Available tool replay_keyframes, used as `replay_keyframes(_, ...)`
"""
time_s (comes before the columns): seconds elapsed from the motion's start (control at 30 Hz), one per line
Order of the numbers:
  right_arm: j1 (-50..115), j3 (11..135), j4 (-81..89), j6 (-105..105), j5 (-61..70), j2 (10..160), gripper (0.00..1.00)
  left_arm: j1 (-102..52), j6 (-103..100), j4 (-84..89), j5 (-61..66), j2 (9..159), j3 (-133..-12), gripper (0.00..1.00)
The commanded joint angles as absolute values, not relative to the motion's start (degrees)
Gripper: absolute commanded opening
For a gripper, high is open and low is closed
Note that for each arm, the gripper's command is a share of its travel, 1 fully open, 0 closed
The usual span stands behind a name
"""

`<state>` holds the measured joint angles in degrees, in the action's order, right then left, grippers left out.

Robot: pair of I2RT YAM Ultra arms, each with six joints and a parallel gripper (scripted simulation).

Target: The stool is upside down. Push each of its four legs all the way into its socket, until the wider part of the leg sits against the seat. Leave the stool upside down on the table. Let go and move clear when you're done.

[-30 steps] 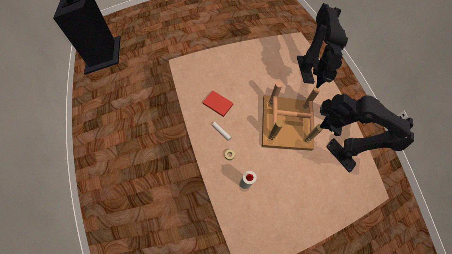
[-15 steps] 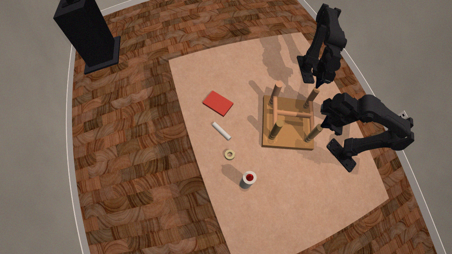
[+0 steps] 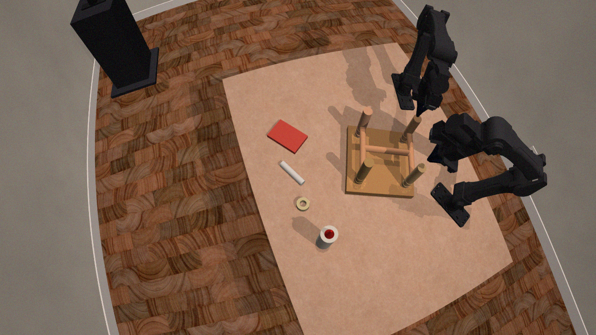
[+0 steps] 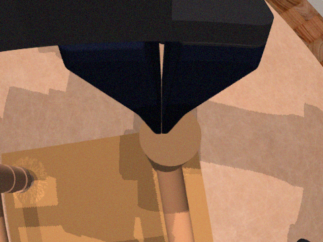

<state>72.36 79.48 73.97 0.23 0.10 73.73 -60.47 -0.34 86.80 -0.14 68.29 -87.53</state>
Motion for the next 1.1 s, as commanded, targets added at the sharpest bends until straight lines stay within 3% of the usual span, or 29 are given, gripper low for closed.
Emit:
replay_keyframes(0.0,72.05,82.16,72.56,0.44,0.32,72.88,0.0,-60.97,-0.2,87.86,-0.28,66.69,-86.33,0.0)
replay_keyframes(0.7,72.23,83.81,74.93,0.46,0.24,73.33,0.0,-61.05,-0.26,87.7,-0.27,67.34,-88.74,0.0)
replay_keyframes(1.07,71.46,93.99,85.15,0.5,0.47,73.84,0.0,-61.05,-0.26,87.7,-0.27,67.34,-88.74,0.0)
